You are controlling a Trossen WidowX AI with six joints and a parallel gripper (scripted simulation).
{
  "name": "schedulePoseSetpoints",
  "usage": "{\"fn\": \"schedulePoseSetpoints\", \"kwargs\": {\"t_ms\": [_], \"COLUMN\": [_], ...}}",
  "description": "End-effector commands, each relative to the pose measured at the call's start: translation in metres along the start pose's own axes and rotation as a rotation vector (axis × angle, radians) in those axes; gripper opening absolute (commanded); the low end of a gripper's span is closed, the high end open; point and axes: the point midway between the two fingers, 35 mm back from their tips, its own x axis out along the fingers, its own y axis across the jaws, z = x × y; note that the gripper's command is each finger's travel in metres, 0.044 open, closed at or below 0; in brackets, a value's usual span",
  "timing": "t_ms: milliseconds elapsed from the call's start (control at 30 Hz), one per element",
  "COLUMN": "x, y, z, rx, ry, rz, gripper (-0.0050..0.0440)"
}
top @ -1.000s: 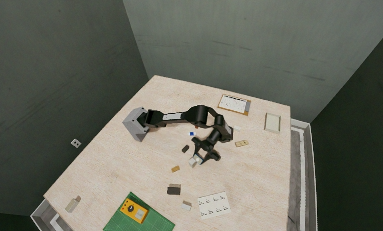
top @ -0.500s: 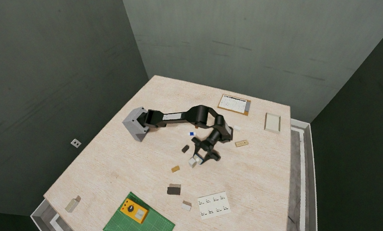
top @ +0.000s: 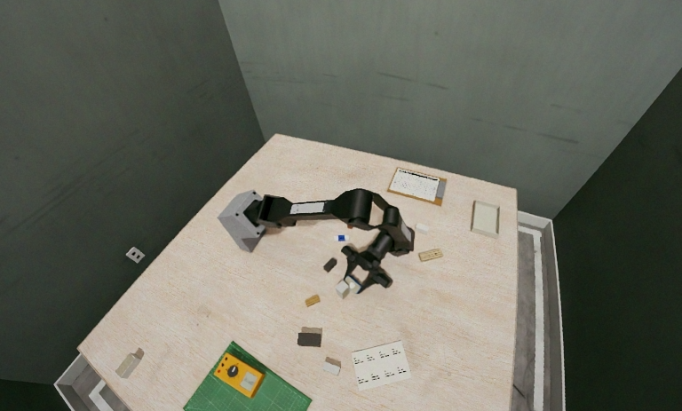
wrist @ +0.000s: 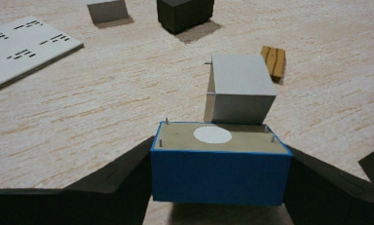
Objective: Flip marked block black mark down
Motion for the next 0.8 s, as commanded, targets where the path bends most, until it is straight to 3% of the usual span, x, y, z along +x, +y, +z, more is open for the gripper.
{"fn": "schedulePoseSetpoints", "kwargs": {"t_ms": [0,767], "x": [0.0,0.006], "y": [0.004,0.004], "z": [-0.002,-0.013], "rx": [0.011,0.012], "ry": [0.005,0.005], "rz": [0.007,0.007], "gripper": [-0.005,-0.005]}}
